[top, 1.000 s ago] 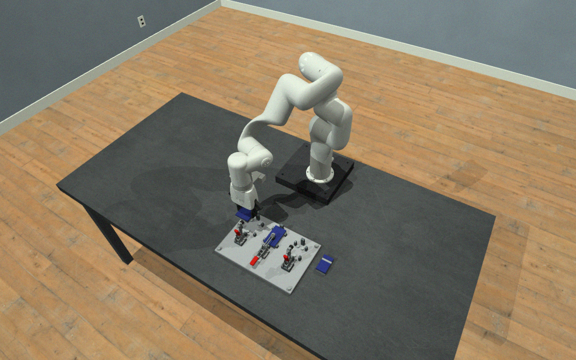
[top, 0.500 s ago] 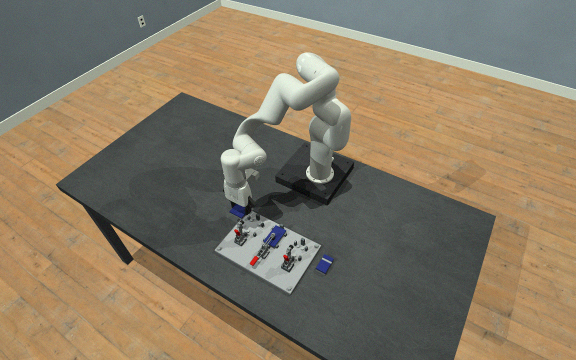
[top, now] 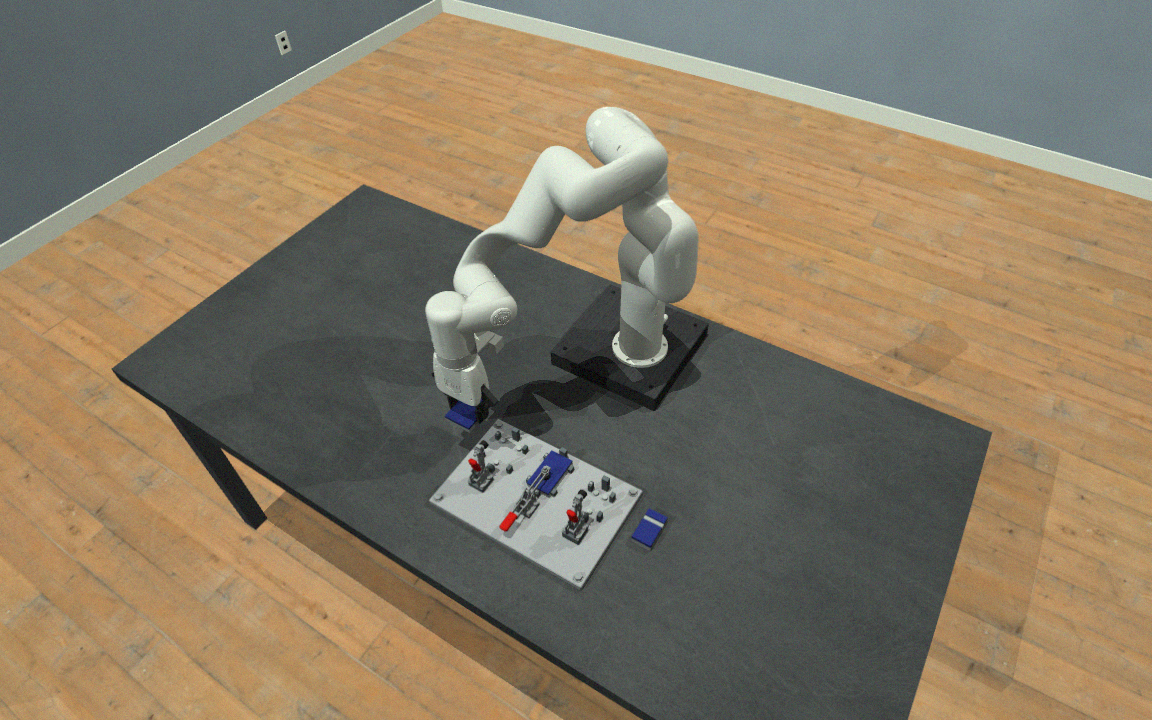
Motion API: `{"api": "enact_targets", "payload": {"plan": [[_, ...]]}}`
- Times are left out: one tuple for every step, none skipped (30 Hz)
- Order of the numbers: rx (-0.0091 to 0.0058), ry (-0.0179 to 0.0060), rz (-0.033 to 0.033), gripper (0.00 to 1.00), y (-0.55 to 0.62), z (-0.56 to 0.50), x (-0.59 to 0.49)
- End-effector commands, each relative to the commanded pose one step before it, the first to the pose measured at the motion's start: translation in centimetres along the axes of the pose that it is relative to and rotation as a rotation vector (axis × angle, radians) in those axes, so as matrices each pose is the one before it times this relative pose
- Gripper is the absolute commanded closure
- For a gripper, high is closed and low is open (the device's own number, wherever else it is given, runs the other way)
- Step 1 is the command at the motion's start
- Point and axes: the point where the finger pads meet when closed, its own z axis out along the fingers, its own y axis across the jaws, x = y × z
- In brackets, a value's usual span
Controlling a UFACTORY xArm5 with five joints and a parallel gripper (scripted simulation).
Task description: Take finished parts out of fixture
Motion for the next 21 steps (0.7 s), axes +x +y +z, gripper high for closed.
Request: {"api": "enact_targets", "payload": {"plan": [[0.00141,-0.00296,-0.00041,1.00,-0.576,-0.118,-0.129],[-0.00002,-0.00003,0.00000,1.00,-0.241,-0.001,-0.001],[-0.00002,-0.00003,0.00000,1.00,-0.235,-0.001,0.000],[-0.00002,-0.00003,0.00000,1.00,-0.230,-0.001,-0.001],[-0.00002,-0.00003,0.00000,1.00,-0.224,-0.001,0.001],[-0.00002,-0.00003,0.00000,1.00,-0.218,-0.001,-0.001],[-0.00001,-0.00002,0.00000,1.00,-0.211,-0.001,0.000],[-0.00001,-0.00002,0.00000,1.00,-0.204,-0.001,-0.001],[-0.00001,-0.00002,0.00000,1.00,-0.197,-0.001,0.000],[-0.00001,-0.00002,0.00000,1.00,-0.188,-0.001,0.000],[-0.00001,-0.00002,0.00000,1.00,-0.181,-0.001,-0.001],[-0.00001,-0.00002,0.00000,1.00,-0.171,-0.001,0.000],[-0.00001,-0.00002,0.00000,1.00,-0.163,-0.001,0.000],[-0.00001,-0.00002,0.00000,1.00,-0.154,-0.001,0.000],[-0.00001,-0.00002,0.00000,1.00,-0.144,-0.001,0.000],[-0.00001,-0.00002,0.00000,1.00,-0.134,-0.001,0.000],[0.00000,0.00000,0.00000,1.00,0.000,0.000,0.000],[0.00000,0.00000,0.00000,1.00,0.000,0.000,0.000],[-0.00001,-0.00001,0.00000,1.00,-0.123,-0.001,-0.001],[-0.00001,-0.00001,0.00000,1.00,-0.113,-0.001,0.000],[-0.00001,-0.00001,0.00000,1.00,-0.104,0.000,0.000]]}}
